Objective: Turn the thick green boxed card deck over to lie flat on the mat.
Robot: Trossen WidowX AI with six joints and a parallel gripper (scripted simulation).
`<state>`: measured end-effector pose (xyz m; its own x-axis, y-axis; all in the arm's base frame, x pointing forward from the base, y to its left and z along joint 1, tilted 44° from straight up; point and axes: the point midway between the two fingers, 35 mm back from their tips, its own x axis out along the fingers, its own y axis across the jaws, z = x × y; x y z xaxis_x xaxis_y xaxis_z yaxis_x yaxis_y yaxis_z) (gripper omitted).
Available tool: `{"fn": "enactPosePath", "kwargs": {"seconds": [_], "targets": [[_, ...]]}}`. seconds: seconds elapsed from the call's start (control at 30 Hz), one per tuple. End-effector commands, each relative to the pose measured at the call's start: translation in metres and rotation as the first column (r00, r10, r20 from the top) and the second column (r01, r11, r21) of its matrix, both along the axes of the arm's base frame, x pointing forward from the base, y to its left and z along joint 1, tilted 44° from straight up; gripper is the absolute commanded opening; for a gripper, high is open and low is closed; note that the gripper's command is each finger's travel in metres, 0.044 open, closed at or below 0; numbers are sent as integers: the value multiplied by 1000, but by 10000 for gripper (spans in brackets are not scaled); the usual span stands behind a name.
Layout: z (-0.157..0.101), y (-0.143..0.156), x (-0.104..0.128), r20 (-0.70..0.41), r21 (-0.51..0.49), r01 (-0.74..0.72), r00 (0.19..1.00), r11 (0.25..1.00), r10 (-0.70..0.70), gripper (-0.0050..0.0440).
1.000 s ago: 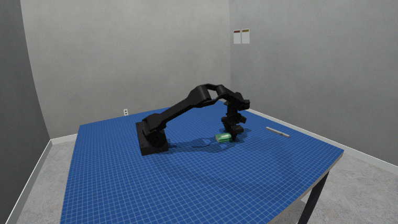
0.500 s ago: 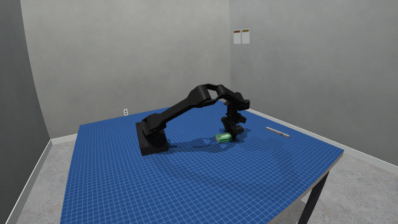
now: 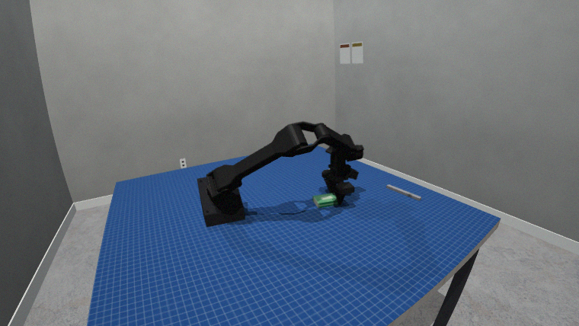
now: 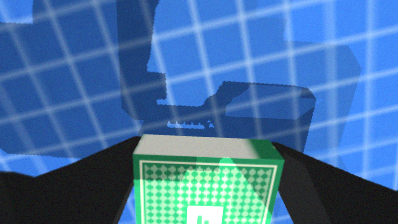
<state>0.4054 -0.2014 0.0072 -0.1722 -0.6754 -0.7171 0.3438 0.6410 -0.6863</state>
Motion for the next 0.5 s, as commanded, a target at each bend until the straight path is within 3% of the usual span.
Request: {"fn": "enactPosePath", "kwargs": {"seconds": [0.0,0.47], "targets": [[13,0,3,30,-15,-10,999,1000,11,332],[16,5,1,104,-62,-93,990,994,100,332]]}}
